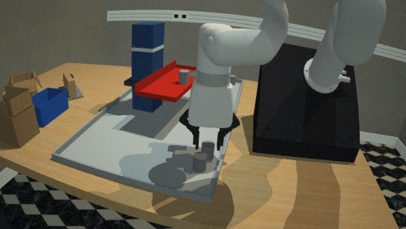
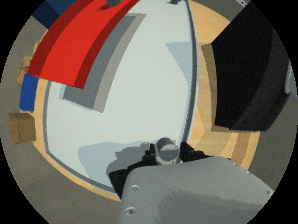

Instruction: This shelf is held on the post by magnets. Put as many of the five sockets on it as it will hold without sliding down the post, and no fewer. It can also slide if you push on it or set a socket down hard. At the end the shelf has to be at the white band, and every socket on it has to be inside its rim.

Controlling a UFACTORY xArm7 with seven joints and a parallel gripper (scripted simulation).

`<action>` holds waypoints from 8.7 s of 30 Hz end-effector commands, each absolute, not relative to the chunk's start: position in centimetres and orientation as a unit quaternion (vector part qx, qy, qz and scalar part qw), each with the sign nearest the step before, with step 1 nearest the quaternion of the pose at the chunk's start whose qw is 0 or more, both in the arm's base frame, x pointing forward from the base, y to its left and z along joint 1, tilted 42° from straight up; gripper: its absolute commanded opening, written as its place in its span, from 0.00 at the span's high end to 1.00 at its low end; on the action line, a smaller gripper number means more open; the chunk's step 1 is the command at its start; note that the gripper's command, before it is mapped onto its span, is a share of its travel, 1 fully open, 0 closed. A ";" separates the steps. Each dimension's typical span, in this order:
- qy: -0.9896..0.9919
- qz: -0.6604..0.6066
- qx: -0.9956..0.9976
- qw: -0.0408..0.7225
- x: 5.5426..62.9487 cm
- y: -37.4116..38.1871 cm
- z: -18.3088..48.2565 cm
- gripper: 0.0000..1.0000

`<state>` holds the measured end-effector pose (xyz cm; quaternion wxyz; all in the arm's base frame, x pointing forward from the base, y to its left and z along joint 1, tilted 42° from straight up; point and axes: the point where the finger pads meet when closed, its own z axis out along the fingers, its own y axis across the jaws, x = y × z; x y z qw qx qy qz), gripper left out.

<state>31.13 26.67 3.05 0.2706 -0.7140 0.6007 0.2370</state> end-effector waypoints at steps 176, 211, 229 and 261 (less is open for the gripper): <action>0.692 0.274 0.621 -0.245 30.2 -5.3 4.1 0.53; 0.623 0.233 0.696 -0.271 37.9 -4.4 -2.3 0.53; 0.621 0.235 0.697 -0.272 40.0 -3.1 -3.9 0.53; 0.621 0.235 0.697 -0.272 40.0 0.4 -7.9 0.53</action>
